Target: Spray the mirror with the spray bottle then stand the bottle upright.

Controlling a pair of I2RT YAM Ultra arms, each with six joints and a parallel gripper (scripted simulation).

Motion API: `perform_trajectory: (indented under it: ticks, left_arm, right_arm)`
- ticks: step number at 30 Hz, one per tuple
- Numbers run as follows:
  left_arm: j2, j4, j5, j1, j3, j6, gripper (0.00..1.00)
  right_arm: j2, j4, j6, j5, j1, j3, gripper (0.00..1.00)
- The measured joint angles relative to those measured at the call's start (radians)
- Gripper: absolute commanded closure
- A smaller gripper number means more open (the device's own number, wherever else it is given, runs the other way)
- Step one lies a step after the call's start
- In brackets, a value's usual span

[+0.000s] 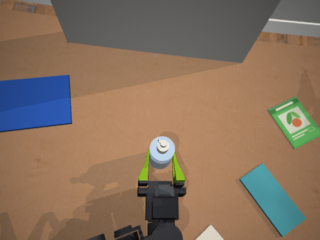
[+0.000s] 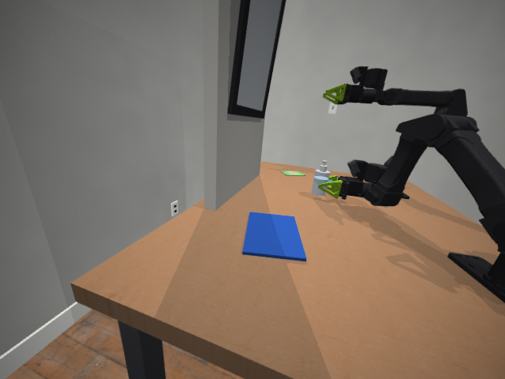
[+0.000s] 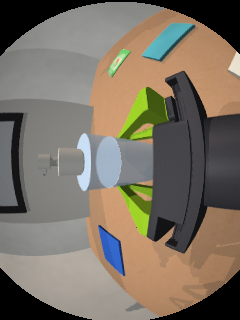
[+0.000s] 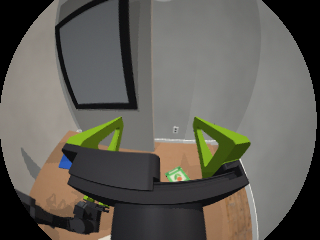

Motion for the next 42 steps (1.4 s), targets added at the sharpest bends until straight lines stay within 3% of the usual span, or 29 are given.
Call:
perform_trajectory:
  ticks: [24, 34, 42]
  left_arm:
    - [-0.089, -0.071, 0.04, 0.014, -0.015, 0.004, 1.0]
    - [-0.202, -0.136, 0.271, 0.084, -0.027, 0.019, 1.0]
    - [-0.343, -0.262, 0.579, 0.173, -0.049, 0.027, 1.0]
  right_arm:
    - [0.0, 0.0, 0.0, 0.0, 0.0, 0.0, 0.0]
    - [0.0, 0.0, 0.0, 0.0, 0.0, 0.0, 0.0]
    - [0.0, 0.0, 0.0, 0.0, 0.0, 0.0, 0.0]
